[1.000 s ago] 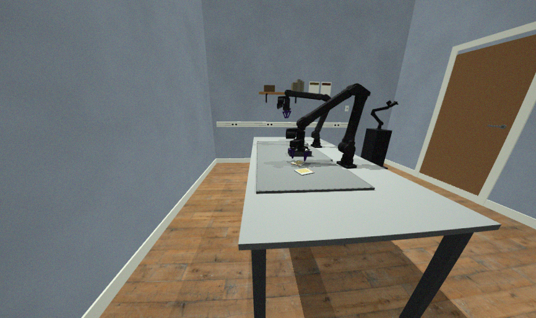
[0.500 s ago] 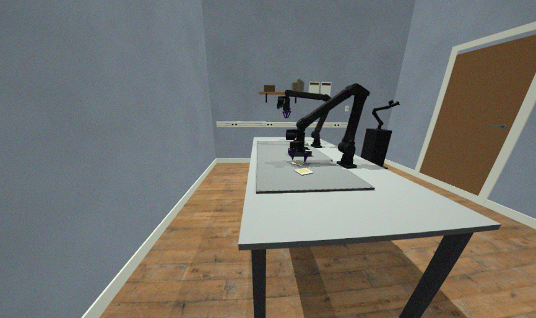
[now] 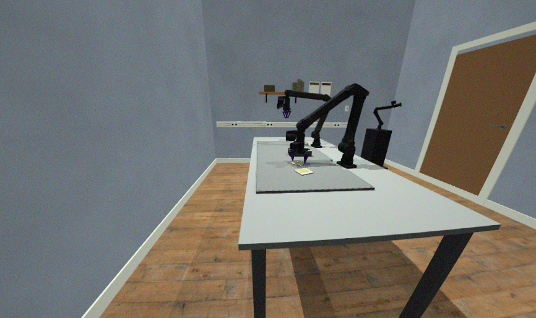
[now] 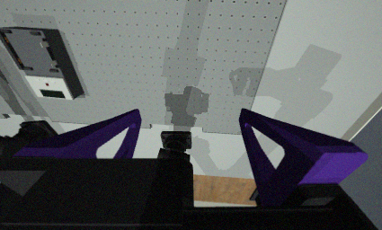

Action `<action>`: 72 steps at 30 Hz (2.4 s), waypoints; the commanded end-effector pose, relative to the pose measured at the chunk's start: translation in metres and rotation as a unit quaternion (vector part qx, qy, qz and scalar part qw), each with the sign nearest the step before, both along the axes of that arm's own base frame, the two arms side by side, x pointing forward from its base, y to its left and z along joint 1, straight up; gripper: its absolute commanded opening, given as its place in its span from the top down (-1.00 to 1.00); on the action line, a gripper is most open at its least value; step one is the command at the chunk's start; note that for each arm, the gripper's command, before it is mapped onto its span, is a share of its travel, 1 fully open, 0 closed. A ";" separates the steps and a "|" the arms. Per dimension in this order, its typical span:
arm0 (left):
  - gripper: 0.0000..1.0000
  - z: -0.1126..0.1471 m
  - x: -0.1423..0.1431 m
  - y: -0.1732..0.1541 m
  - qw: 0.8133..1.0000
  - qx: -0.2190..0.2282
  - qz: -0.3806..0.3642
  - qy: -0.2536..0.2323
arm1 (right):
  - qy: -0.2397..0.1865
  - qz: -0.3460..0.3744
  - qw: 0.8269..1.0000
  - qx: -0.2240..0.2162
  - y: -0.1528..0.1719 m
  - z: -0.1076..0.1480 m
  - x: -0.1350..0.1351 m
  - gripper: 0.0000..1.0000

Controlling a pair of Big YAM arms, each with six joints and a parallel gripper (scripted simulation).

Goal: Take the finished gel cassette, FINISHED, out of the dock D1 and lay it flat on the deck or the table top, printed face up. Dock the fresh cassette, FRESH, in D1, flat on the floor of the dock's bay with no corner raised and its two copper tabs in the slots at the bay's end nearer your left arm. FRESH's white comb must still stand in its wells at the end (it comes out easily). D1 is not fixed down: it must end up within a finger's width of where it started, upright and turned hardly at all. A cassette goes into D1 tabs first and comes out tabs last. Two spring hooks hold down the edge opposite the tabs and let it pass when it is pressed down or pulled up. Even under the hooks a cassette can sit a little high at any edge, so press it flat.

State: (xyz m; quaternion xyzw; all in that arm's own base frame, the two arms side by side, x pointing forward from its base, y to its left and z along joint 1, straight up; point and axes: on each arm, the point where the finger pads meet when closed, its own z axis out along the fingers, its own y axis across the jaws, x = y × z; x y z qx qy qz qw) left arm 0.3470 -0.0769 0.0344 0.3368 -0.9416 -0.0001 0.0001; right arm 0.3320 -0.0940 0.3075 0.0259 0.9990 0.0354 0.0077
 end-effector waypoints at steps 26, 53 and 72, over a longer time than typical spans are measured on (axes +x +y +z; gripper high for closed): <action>-0.96 -0.005 0.002 -0.006 1.000 -0.003 -0.003 -0.005 | -0.006 -0.010 1.000 -0.001 -0.007 0.020 0.009 -1.00; -0.96 -0.009 0.002 -0.006 1.000 -0.003 -0.004 -0.004 | -0.006 -0.010 1.000 -0.001 -0.007 0.020 0.009 -1.00; -0.96 -0.013 0.002 -0.006 1.000 -0.003 -0.005 -0.004 | -0.006 -0.010 1.000 -0.001 -0.007 0.020 0.009 -1.00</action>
